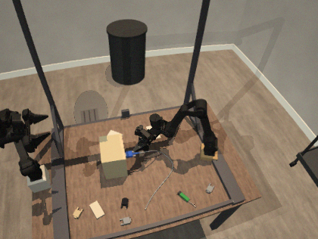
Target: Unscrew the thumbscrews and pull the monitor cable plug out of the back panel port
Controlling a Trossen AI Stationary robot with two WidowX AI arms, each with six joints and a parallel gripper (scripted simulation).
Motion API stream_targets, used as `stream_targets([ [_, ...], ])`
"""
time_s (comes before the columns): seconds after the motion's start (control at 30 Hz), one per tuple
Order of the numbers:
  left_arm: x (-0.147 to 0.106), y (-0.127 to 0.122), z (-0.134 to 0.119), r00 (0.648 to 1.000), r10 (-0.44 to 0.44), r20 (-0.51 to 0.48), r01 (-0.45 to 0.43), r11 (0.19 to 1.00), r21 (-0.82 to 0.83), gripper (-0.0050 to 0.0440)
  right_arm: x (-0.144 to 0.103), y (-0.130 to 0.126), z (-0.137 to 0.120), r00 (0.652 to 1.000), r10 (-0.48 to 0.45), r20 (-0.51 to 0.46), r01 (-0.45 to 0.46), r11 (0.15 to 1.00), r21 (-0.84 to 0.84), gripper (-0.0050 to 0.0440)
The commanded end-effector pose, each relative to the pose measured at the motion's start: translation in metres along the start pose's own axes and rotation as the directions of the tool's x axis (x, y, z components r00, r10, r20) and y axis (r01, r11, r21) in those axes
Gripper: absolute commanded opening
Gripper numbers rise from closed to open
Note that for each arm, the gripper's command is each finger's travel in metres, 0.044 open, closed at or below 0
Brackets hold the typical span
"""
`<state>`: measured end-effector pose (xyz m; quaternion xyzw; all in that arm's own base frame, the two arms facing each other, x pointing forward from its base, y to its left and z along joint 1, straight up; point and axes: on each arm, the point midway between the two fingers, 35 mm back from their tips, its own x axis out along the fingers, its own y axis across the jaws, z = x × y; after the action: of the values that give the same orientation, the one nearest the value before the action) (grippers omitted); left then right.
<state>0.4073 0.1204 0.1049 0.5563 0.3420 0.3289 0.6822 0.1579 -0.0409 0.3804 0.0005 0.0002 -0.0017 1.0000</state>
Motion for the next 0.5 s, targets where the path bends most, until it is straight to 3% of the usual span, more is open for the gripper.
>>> stream_targets([
  [0.0,0.0000,0.0077,0.0017,1.000,0.014,-0.001,-0.014,1.000,-0.015,0.0000,-0.0003,0.0015,0.0033,1.000,0.003,0.002,-0.003,1.000,-0.007,0.0440],
  [0.47,-0.0001,0.0101,0.0014,0.999,-0.046,0.002,0.046,0.994,-0.101,0.0000,-0.0003,0.0015,0.0033,1.000,0.003,0.002,-0.003,1.000,-0.007,0.0440],
])
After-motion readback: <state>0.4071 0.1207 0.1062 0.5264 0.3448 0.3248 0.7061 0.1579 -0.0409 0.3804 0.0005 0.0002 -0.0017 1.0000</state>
